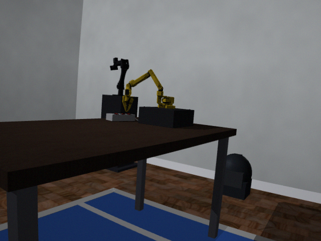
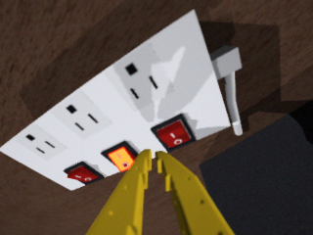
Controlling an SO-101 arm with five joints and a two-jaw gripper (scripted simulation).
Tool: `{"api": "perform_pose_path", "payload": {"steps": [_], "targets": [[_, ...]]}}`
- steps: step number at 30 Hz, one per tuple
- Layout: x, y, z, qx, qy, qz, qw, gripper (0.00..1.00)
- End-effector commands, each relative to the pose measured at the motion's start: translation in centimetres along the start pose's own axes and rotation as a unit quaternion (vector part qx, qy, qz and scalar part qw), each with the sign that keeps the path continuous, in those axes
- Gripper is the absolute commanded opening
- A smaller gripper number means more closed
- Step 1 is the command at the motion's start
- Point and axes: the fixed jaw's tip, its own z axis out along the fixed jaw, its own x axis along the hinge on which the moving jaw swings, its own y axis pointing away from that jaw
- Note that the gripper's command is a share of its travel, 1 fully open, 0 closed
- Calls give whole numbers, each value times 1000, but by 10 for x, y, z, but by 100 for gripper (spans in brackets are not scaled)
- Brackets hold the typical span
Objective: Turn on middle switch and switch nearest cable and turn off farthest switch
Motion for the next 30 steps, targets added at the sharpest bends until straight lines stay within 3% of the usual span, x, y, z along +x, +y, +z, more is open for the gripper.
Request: {"api": "perform_pose_path", "payload": {"steps": [1, 30], "targets": [[-6, -7, -2, -10, -3, 20, 1000, 0], [-8, -12, -6, -10, -3, 29, 1000, 0]]}}
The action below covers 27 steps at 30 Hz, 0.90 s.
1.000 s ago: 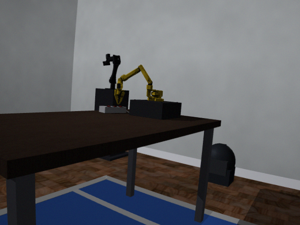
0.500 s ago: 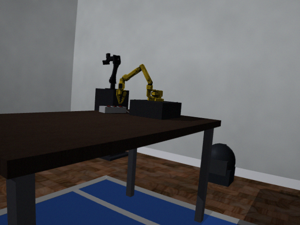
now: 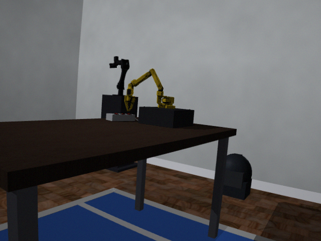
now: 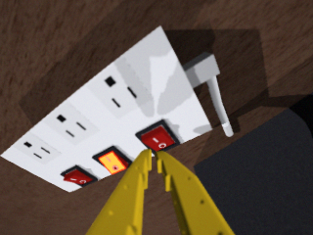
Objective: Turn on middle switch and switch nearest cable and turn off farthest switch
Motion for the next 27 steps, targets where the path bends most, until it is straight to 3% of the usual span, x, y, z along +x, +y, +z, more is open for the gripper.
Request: {"api": "perform_pose_path", "payload": {"steps": [1, 27], "targets": [[-2, 0, -4, -5, -1, 7, 1000, 0], [-2, 0, 4, -5, -1, 7, 1000, 0]]}}
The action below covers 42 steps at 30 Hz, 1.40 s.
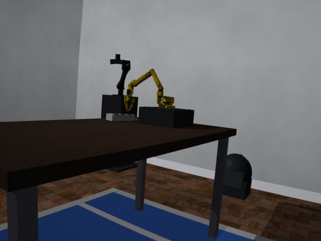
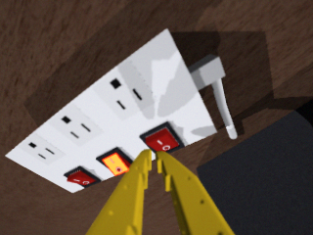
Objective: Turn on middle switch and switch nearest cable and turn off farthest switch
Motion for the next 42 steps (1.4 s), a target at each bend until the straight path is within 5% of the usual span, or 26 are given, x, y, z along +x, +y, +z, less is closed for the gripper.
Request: {"api": "perform_pose_path", "payload": {"steps": [1, 42], "targets": [[-1, -2, 3, 4, 2, 7, 1000, 0], [1, -7, 10, 4, 2, 6, 1000, 0]]}}
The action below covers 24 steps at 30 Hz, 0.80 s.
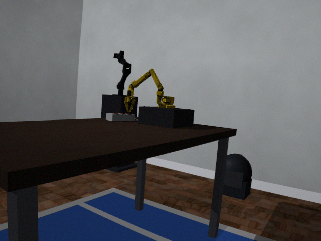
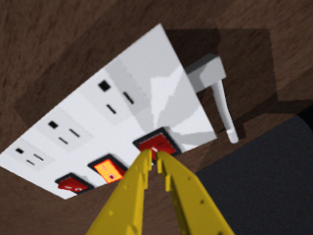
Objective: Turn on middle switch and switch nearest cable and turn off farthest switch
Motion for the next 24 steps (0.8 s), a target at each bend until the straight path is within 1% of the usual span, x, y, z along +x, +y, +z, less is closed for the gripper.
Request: {"api": "perform_pose_path", "payload": {"steps": [1, 9, 24], "targets": [[0, -4, 3, 5, 2, 6, 1000, 0], [1, -5, 11, 5, 2, 6, 1000, 0], [1, -6, 15, 5, 2, 5, 1000, 0]]}}
